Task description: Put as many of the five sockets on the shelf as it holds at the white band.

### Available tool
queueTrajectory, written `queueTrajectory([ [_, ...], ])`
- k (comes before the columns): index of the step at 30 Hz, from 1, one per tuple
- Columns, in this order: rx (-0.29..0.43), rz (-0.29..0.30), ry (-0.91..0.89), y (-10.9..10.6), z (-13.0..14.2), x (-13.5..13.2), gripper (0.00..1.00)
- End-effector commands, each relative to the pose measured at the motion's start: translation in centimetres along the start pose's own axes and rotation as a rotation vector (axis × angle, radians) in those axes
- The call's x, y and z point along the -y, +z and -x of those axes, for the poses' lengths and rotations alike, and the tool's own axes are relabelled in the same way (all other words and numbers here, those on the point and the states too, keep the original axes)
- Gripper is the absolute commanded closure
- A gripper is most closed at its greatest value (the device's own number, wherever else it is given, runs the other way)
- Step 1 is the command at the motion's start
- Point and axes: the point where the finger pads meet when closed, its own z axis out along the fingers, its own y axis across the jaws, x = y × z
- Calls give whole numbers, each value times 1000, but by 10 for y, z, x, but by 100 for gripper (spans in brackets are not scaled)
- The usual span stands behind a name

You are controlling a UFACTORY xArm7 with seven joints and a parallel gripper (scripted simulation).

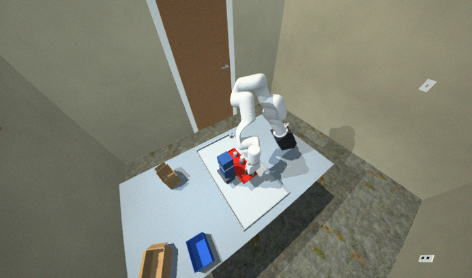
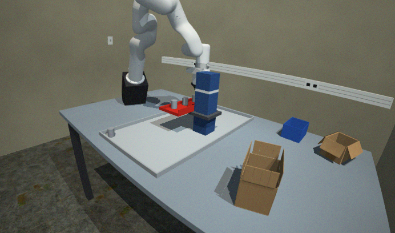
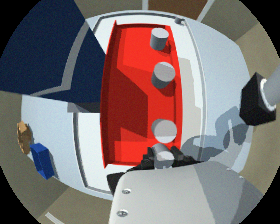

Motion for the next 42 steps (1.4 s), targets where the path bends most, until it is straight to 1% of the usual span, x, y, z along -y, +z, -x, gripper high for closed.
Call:
queueTrajectory([
  [1, 2, -3, 0, -1, 1, 1, 100],
  [24, 2, -3, 0, -3, 1, 1, 100],
  [34, 2, -3, 0, -29, 1, 1, 100],
  [42, 2, -3, 0, -31, 1, 1, 100],
])
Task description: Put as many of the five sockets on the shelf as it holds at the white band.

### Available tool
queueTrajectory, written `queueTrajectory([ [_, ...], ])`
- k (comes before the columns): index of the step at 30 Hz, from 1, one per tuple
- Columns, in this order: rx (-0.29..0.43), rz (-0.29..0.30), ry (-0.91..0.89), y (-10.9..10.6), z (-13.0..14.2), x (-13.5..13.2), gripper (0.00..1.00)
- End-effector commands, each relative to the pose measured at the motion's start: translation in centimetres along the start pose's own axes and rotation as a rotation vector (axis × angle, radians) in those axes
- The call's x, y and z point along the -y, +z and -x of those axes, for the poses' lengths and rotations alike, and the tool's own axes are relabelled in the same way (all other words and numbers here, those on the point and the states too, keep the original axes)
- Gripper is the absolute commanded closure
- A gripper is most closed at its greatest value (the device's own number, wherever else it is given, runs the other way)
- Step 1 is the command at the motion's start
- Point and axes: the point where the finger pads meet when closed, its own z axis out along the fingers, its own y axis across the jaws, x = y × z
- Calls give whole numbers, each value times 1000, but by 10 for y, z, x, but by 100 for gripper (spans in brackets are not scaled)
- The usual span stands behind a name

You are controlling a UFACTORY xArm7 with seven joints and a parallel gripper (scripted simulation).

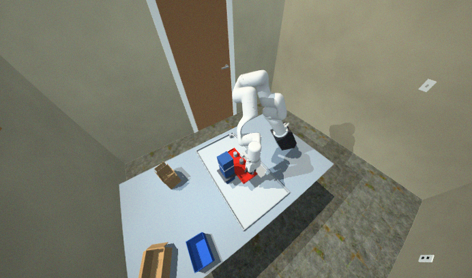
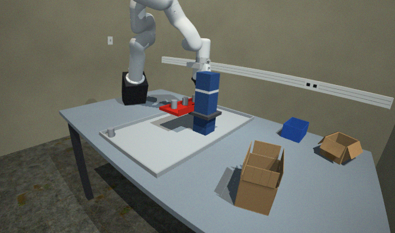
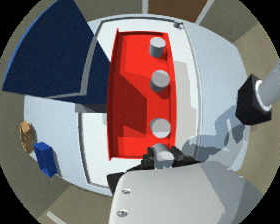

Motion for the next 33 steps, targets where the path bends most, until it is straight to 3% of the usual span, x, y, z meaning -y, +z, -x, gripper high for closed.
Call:
queueTrajectory([
  [1, 2, -3, 0, -2, 1, 1, 100],
  [9, 2, -3, 0, -3, 1, 1, 100],
  [21, 2, -3, 0, -31, 1, 1, 100],
  [33, 2, -3, 0, -32, 1, 1, 100],
])
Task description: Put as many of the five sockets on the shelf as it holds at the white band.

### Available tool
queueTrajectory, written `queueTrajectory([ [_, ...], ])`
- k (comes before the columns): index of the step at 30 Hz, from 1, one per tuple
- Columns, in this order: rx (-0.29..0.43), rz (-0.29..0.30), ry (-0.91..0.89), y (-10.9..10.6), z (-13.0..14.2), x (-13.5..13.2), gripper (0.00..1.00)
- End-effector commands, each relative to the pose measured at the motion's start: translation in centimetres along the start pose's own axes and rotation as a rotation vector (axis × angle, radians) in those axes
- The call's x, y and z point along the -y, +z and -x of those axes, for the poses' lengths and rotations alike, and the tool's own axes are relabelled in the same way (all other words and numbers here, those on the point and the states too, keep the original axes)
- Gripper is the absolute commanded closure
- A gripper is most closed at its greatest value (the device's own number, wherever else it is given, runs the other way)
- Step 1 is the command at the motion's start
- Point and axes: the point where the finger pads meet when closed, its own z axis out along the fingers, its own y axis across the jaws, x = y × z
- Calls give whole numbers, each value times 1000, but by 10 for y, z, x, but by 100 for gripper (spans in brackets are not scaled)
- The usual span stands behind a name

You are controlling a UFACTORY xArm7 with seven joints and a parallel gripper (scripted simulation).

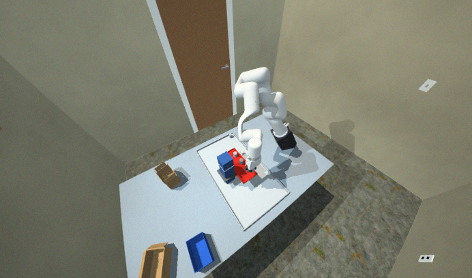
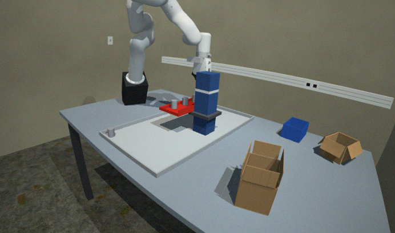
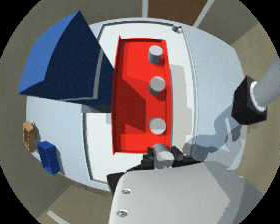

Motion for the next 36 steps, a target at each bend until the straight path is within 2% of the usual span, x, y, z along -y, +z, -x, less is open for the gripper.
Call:
queueTrajectory([
  [1, 2, -4, 0, -2, 1, 1, 100],
  [3, 4, -4, -1, -14, 5, -12, 100],
  [5, 6, -5, -3, -40, 10, -46, 100],
  [7, 6, -5, -3, -40, 10, -46, 100],
  [8, 6, -5, -4, -54, 11, -67, 100],
  [10, 6, -5, -4, -54, 11, -67, 100],
  [11, 5, -5, -4, -65, 9, -89, 100],
  [13, 5, -5, -4, -65, 9, -89, 100],
  [14, 4, -5, -3, -73, 6, -108, 100],
  [17, 4, -5, -3, -73, 6, -108, 100],
  [20, 2, -4, 0, -81, 0, -135, 100],
  [30, 2, -4, 0, -82, 0, -136, 100],
  [34, -12, -13, 2, -82, 9, -135, 100],
  [36, -34, -31, 3, -83, 35, -134, 100],
])
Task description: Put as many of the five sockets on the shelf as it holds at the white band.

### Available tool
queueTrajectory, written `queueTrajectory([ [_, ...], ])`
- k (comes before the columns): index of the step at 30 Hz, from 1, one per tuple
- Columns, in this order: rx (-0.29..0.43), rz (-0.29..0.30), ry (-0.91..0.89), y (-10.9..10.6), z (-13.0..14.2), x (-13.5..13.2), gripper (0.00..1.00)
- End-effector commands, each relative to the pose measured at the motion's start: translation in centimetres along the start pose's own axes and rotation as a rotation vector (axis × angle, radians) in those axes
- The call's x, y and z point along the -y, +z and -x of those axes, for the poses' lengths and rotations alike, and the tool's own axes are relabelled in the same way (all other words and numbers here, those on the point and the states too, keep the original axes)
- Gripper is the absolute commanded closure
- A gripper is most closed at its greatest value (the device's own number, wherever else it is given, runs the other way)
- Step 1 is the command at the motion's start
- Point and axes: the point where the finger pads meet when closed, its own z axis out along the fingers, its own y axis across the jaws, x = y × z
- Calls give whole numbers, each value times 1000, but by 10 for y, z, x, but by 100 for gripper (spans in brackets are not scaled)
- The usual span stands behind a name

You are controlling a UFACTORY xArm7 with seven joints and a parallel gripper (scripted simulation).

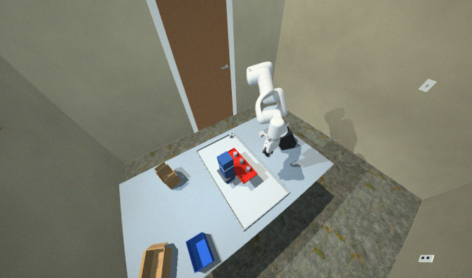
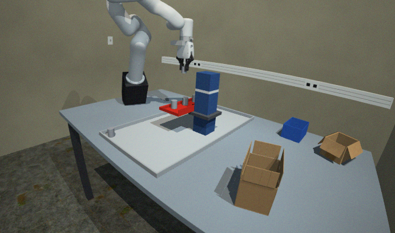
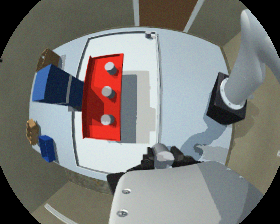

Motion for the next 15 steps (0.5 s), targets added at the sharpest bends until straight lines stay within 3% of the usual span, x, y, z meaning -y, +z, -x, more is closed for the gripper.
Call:
queueTrajectory([
  [1, -30, -28, 1, -3, 48, -1, 100],
  [2, -30, -28, 1, -3, 48, -1, 100],
  [3, -29, -30, -1, -3, 70, -7, 100],
  [5, -29, -30, -1, -3, 70, -7, 100],
  [6, -22, -25, -2, -3, 93, -15, 100],
  [7, -22, -25, -2, -3, 93, -15, 100],
  [10, 1, -7, -2, -3, 127, -32, 100],
  [15, 12, 4, -1, -4, 141, -40, 100],
])
